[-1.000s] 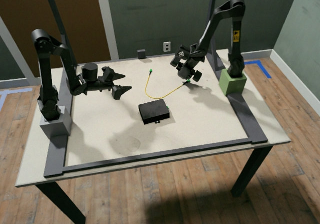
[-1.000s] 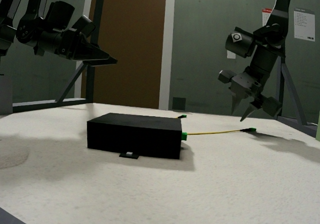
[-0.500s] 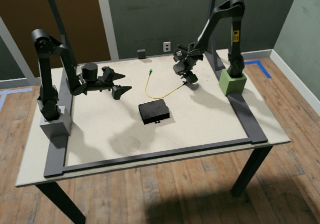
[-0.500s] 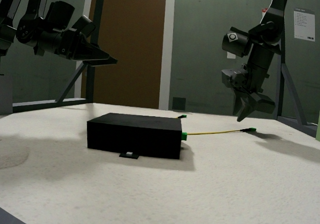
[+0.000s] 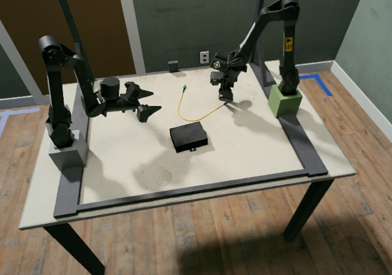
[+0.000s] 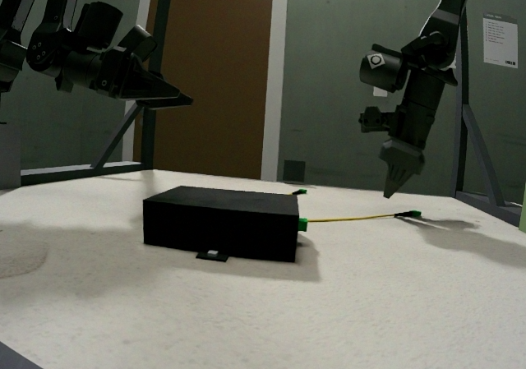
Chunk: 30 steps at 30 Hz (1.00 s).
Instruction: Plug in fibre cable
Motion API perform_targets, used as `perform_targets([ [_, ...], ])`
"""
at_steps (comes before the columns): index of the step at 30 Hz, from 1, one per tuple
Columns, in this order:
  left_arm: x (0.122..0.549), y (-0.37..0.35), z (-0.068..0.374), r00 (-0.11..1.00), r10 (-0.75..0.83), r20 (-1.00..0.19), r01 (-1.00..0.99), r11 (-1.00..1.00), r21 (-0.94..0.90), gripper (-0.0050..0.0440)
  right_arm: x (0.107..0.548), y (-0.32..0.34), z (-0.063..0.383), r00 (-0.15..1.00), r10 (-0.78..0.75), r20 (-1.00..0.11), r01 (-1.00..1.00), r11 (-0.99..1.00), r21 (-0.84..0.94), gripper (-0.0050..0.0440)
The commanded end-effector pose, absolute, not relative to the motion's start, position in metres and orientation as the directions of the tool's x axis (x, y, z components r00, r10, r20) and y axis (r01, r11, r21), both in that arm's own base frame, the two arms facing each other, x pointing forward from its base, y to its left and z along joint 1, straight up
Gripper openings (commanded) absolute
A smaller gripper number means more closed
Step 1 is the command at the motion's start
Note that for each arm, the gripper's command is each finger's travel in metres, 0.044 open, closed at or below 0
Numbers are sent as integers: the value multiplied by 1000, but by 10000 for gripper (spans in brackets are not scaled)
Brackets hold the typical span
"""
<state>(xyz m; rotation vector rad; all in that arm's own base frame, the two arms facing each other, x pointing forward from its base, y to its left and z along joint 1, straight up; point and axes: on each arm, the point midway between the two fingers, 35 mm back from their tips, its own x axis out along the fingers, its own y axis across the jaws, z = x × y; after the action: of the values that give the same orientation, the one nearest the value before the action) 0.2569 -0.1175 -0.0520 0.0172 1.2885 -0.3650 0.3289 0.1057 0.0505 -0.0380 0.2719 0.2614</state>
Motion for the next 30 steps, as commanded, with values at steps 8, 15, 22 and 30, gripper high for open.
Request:
perform_targets([
  [8, 266, -118, -44, 216, -219, -951, 700, 714, -5, 146, 331, 107, 56, 934, 253, -253, -261, 965, 2, 440],
  [15, 267, -117, -43, 205, -198, -959, 852, 519, 75, 146, 331, 107, 56, 934, 253, -253, -261, 965, 2, 440],
  [22, 268, -115, -41, 190, -170, -967, 958, 246, 145, 146, 331, 107, 56, 934, 253, -253, -261, 965, 2, 440],
  [30, 269, -113, -38, 178, -147, -973, 983, -16, 182, 146, 331, 107, 56, 934, 253, -253, -261, 965, 2, 440],
])
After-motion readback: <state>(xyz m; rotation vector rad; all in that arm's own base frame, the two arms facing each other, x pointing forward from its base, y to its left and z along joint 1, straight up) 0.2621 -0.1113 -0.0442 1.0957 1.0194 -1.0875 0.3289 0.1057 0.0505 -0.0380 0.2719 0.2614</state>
